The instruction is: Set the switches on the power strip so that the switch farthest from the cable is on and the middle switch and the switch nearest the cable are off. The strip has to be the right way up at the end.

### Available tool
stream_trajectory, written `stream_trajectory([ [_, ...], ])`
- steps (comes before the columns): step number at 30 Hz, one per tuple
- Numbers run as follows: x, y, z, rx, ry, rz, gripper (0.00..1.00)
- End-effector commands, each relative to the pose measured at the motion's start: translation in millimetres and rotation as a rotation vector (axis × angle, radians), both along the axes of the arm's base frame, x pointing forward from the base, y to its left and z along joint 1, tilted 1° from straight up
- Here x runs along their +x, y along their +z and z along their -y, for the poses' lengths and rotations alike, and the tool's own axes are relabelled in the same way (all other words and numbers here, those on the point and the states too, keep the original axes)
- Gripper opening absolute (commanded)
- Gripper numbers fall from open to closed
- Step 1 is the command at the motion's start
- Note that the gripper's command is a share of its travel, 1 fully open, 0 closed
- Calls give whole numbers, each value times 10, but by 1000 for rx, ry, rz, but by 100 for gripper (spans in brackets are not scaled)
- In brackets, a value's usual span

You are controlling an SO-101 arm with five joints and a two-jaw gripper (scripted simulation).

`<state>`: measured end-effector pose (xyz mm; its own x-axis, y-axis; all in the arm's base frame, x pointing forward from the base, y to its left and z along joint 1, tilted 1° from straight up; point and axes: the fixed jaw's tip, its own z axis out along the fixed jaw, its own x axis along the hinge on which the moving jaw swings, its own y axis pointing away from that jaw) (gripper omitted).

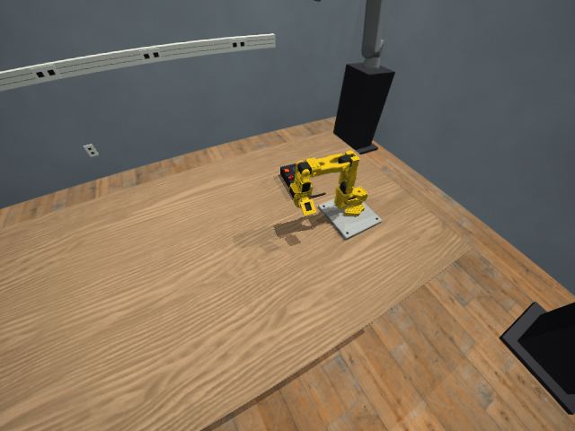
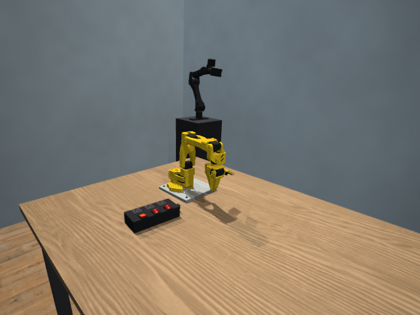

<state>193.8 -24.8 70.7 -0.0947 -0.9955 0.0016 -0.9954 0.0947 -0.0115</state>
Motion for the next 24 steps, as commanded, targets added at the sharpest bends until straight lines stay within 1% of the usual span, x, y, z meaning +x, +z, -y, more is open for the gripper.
stream_trajectory([
  [1, -36, 13, -104, 3, -114, -9, 0],
  [13, -55, 47, -411, 6, -485, -8, 0],
  [15, -55, 47, -411, 6, -485, -8, 0],
  [24, -88, 71, -621, 8, -752, -7, 0],
])
